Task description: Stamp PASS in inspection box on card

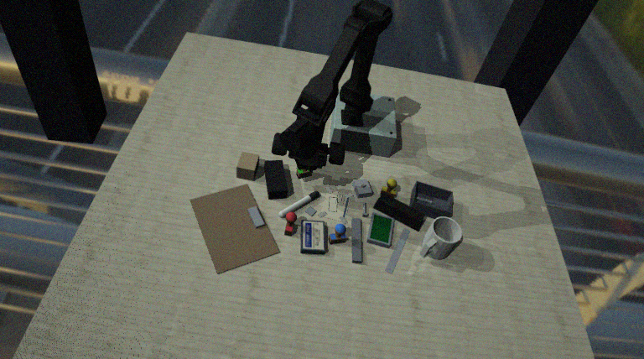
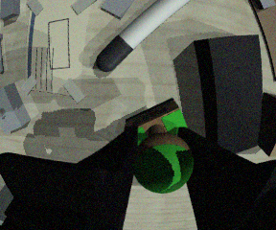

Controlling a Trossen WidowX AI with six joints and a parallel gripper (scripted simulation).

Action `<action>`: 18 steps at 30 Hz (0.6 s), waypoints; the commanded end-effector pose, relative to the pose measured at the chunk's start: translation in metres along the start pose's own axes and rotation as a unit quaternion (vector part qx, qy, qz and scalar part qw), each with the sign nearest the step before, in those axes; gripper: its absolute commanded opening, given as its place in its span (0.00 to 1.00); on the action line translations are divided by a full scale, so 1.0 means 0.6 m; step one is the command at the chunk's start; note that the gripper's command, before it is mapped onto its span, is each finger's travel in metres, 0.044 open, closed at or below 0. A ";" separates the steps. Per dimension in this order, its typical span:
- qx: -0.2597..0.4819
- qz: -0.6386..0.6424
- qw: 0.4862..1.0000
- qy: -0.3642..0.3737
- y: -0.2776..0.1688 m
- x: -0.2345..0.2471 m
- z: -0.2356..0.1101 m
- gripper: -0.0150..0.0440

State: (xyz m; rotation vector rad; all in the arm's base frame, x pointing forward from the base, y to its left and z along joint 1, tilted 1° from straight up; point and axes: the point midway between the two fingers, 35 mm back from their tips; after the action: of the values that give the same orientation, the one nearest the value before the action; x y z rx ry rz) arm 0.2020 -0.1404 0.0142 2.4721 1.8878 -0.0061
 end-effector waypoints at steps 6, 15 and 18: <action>-0.004 0.003 1.000 -0.003 0.004 -0.002 -0.011 0.25; -0.004 0.003 1.000 -0.004 0.004 -0.002 -0.018 0.25; -0.004 0.003 1.000 -0.004 0.003 -0.002 -0.020 0.25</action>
State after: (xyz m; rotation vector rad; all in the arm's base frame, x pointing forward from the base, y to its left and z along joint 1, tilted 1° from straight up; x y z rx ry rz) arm 0.2017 -0.1400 0.0229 2.4713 1.8872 -0.0084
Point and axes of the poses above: the point midway between the two fingers, 35 mm back from their tips, its own z axis out along the fingers, its own x axis across the jaws, y = z × x, and after that the axes turned 10 degrees about z, right-handed
